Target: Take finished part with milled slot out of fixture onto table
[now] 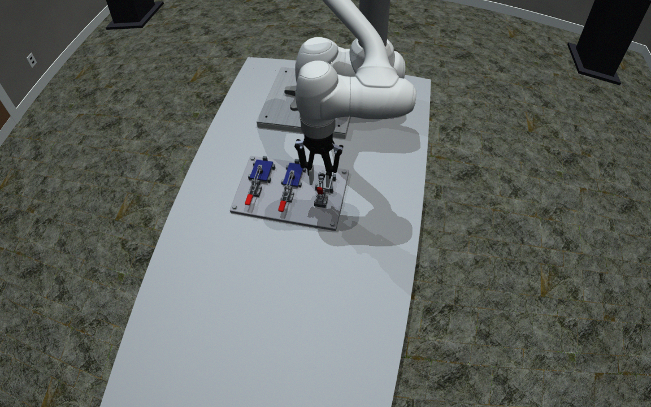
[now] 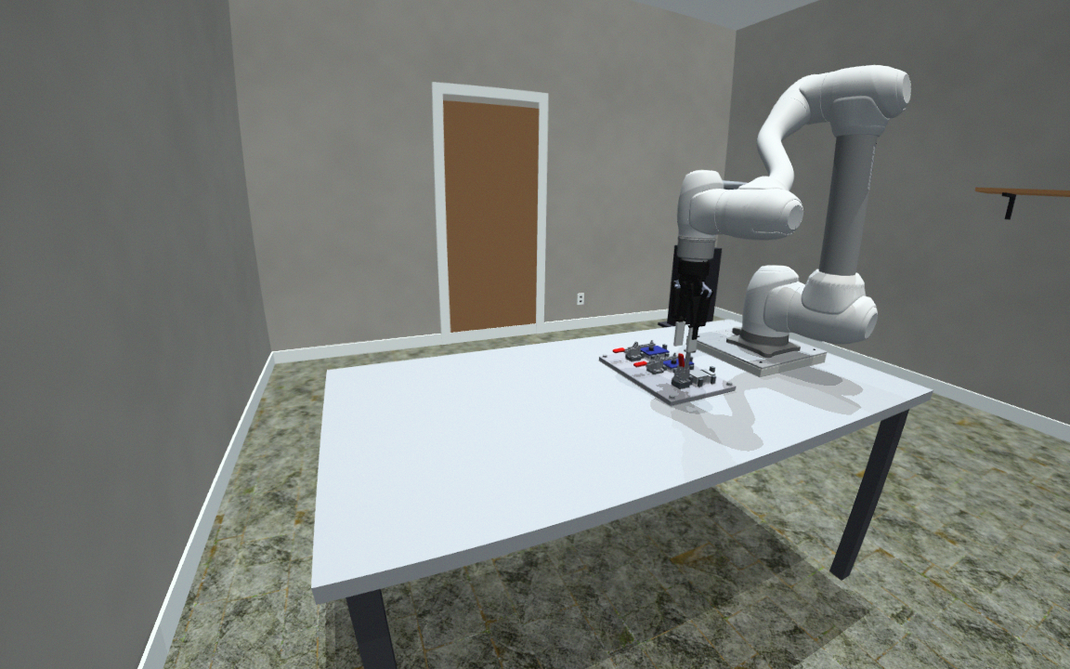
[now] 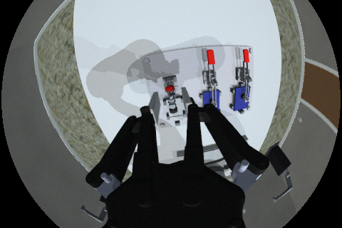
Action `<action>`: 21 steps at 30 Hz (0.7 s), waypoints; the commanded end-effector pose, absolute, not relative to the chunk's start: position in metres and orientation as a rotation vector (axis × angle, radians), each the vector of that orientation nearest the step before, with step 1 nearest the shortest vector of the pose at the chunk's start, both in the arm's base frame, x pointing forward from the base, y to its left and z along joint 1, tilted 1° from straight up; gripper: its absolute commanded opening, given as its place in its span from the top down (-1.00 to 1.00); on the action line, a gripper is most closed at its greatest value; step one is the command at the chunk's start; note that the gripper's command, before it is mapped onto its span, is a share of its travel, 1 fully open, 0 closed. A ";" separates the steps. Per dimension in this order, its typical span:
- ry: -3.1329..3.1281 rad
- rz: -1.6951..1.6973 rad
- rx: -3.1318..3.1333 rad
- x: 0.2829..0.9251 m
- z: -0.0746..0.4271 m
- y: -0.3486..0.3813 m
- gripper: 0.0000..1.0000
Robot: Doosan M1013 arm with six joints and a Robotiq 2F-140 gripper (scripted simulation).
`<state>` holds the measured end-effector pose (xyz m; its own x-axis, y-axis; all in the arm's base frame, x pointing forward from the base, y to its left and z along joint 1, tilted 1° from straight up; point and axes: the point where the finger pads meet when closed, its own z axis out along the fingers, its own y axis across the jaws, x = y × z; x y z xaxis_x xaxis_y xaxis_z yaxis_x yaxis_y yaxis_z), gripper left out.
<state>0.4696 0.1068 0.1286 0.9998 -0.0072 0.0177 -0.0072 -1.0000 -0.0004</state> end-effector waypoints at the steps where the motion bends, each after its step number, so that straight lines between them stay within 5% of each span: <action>1: 0.011 -0.028 -3.141 0.470 0.129 0.107 0.44; 11: 0.011 -0.028 -3.141 0.470 0.129 0.107 0.44; 12: 0.011 -0.028 -3.141 0.470 0.129 0.107 -0.16; 21: 0.011 -0.028 -3.141 0.470 0.125 0.107 -0.16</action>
<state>0.4696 0.1068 0.1264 0.9998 -0.0072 0.0177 -0.0072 -1.0000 -0.0004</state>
